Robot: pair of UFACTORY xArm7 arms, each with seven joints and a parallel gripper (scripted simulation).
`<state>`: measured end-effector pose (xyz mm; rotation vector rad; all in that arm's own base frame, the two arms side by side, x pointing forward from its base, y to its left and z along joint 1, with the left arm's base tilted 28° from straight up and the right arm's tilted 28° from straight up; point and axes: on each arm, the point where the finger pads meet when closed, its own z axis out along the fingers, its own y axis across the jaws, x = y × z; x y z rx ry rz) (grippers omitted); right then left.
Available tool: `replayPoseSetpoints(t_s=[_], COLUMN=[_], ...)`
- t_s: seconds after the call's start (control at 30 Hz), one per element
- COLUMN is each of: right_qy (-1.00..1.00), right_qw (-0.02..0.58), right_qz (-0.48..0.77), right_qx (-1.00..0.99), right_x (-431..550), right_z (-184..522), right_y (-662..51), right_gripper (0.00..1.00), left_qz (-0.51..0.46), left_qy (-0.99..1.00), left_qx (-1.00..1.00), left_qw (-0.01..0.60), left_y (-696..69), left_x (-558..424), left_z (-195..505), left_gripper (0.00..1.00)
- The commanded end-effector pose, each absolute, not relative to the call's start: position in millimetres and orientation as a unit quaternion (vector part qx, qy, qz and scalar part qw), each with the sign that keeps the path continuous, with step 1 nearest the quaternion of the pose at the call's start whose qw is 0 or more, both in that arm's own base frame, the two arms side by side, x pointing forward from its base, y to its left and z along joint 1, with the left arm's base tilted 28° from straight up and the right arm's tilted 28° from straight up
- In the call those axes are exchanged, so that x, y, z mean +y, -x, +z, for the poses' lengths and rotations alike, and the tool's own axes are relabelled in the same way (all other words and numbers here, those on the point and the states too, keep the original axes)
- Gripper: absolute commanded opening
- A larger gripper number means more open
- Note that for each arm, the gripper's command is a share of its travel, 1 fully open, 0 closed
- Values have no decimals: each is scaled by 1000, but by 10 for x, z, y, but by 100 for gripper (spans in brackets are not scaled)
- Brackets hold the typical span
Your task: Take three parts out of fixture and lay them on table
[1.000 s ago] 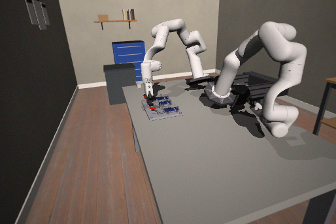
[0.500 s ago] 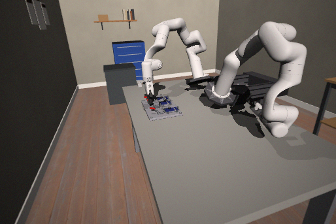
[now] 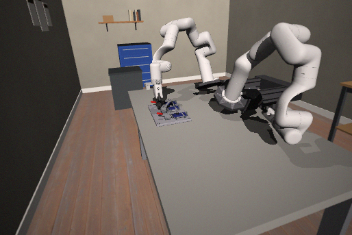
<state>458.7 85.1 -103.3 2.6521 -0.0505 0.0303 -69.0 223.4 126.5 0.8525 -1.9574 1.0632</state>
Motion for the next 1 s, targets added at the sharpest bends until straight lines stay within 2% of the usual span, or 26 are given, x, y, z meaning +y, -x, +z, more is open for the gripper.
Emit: replayPoseSetpoints(t_s=[0.0,0.97], right_qy=[-970,-970], right_qw=[241,241], right_qz=[12,12], right_qx=[-18,-18], right_x=[879,902], right_z=[-1011,-984], right_y=[-4558,-4351], right_gripper=[0,0], left_qz=[413,413], left_qy=[-333,-333], left_qx=[-763,-763], left_qw=[369,369], left_y=[690,690], left_x=[2238,2238], left_z=[1271,1271], left_gripper=[100,100])
